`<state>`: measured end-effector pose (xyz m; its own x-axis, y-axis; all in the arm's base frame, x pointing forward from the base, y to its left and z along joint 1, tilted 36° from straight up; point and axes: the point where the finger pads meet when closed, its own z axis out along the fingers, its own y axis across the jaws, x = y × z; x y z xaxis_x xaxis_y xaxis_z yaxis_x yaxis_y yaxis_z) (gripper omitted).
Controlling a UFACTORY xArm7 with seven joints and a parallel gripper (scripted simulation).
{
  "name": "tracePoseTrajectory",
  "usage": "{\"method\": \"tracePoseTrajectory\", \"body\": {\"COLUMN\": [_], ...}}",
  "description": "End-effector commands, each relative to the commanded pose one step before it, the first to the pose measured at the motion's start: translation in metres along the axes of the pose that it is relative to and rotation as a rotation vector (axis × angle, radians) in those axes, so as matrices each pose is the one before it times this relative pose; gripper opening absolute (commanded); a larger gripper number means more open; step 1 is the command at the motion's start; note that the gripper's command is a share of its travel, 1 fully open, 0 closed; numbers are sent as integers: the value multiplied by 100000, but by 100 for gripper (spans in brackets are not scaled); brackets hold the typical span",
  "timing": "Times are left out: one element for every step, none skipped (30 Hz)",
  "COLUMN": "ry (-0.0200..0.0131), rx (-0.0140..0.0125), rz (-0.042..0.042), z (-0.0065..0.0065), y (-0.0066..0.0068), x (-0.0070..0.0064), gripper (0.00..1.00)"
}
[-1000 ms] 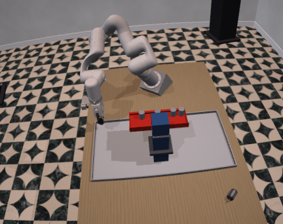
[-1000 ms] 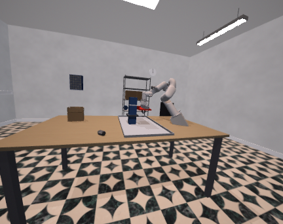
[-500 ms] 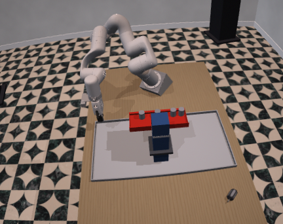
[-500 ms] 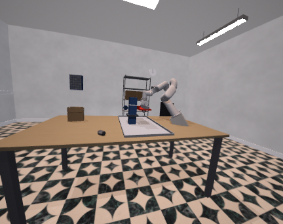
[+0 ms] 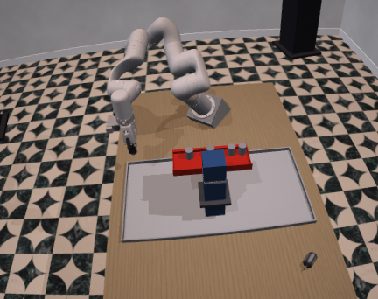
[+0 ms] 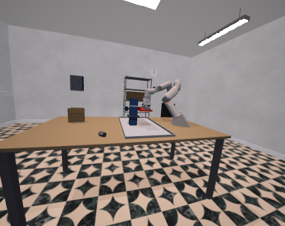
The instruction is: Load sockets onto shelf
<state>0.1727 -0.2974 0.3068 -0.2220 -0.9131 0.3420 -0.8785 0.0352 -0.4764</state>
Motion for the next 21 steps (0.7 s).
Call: {"method": "tracePoseTrajectory", "body": {"ry": [183,0,0,0,0,0,0,0,0,0,0,0,0,0,0,0,0,0,0,0,0], "rx": [128,0,0,0,0,0,0,0,0,0,0,0,0,0,0,0,0,0,0,0,0], "rz": [64,0,0,0,0,0,0,0,0,0,0,0,0,0,0,0,0,0,0,1,1], "z": [-1697,0,-442,-448,-453,-457,-460,-461,-462,-461,-459,-456,-452,-446,-439,-431,-421,0,0,-411,-398], "y": [549,0,163,165,167,168,169,170,170,170,169,168,166,164,162,159,155,0,0,151,147], "x": [33,0,0,0,0,0,0,0,0,0,0,0,0,0,0,0,0,0,0,1,0], "gripper": [0,0,0,0,0,0,0,0,0,0,0,0,0,0,0,0,0,0,0,0,0]}}
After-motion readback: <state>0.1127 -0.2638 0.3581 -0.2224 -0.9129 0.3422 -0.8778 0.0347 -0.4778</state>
